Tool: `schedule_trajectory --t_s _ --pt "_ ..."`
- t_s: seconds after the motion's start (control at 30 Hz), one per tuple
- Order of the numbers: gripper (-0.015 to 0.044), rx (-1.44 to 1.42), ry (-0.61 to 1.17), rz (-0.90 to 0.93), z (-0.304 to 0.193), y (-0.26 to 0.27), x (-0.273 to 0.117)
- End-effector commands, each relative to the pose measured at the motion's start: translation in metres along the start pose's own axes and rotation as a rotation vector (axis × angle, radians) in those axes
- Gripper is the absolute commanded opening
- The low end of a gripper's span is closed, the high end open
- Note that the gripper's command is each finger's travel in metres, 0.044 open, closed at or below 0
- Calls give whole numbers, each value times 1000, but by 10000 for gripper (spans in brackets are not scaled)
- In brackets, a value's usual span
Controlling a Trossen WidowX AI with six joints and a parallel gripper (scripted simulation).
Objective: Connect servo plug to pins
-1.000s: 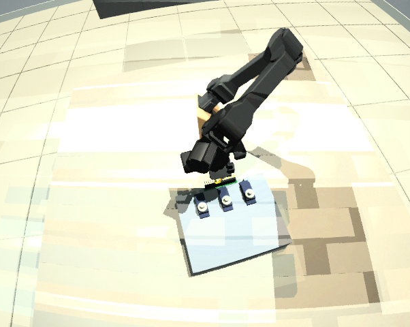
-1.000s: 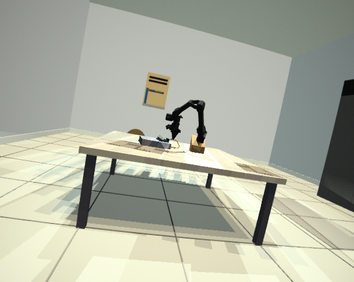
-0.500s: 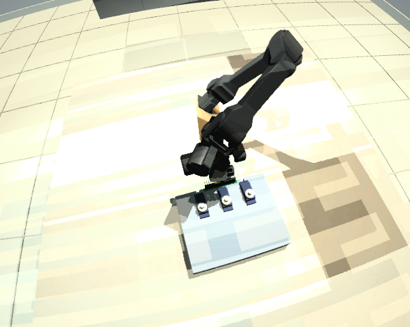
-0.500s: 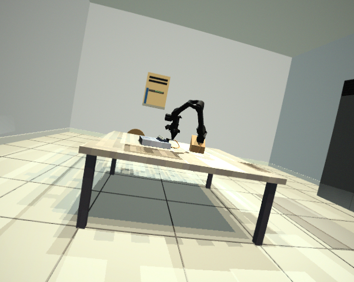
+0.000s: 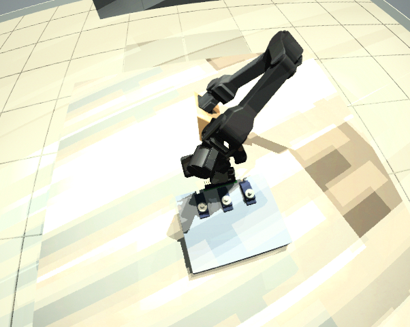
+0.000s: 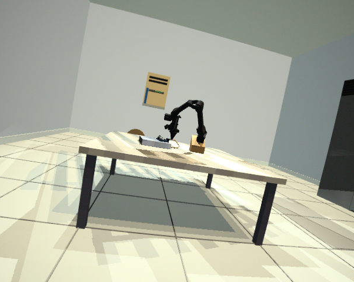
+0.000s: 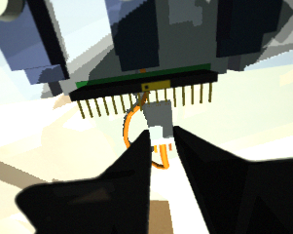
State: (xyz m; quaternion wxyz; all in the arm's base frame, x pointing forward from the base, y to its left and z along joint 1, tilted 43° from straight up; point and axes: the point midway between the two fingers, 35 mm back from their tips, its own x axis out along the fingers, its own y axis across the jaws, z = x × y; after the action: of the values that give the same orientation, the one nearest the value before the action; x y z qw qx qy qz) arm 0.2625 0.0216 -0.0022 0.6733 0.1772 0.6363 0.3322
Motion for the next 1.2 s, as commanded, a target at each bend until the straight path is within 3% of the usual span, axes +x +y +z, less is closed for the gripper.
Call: schedule_trajectory --t_s 0.0,0.57,0.87,1.1,1.17 --pt "0 5 2 4 3 1 1" --pt "0 5 2 4 14 3 0" --pt "236 5 2 4 10 0 1" --pt "420 5 3 2 10 0 -56" --pt "440 5 3 2 10 0 -56"
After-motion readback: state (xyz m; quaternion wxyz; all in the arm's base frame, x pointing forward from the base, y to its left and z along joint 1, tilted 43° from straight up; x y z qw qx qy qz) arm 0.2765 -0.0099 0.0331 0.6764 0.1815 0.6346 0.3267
